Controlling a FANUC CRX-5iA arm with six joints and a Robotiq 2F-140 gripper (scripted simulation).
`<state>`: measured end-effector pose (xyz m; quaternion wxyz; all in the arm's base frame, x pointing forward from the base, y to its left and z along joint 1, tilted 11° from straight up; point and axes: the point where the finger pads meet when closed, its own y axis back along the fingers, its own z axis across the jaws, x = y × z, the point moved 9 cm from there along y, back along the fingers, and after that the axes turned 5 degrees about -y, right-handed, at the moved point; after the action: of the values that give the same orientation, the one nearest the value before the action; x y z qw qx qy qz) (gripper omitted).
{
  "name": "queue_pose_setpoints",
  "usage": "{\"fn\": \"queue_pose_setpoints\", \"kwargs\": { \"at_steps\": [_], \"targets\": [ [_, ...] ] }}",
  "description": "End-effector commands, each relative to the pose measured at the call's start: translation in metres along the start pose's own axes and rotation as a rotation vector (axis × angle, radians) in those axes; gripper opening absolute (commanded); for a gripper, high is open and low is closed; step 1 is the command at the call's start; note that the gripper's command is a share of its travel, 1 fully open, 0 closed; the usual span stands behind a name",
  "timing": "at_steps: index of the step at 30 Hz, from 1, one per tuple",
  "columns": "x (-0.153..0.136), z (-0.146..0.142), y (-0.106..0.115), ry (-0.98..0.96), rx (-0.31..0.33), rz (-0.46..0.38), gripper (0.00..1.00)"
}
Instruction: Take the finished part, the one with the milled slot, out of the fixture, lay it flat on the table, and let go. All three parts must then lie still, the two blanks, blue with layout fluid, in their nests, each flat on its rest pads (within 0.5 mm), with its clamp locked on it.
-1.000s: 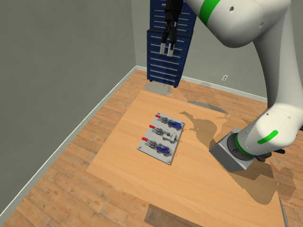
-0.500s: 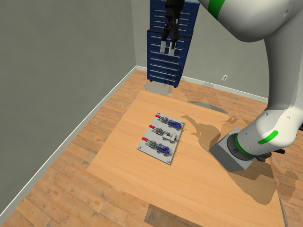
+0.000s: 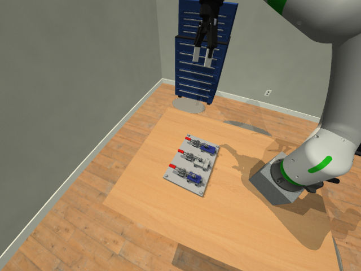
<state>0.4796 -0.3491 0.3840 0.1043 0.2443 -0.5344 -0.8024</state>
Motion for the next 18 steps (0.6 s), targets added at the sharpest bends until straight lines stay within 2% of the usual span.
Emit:
{"fn": "queue_pose_setpoints", "kwargs": {
  "at_steps": [1, 2, 12, 14, 18],
  "targets": [
    [0.003, 0.044, 0.004, 0.017, 0.033, 0.017, 1.0],
    [0.005, 0.052, 0.004, 0.021, 0.039, 0.021, 1.0],
    [0.004, 0.052, 0.004, 0.021, 0.039, 0.021, 1.0],
    [0.015, 0.094, 0.002, 0.042, 0.069, 0.04, 1.0],
    [0.02, 0.109, 0.0, 0.05, 0.08, 0.047, 1.0]
  ]
}}
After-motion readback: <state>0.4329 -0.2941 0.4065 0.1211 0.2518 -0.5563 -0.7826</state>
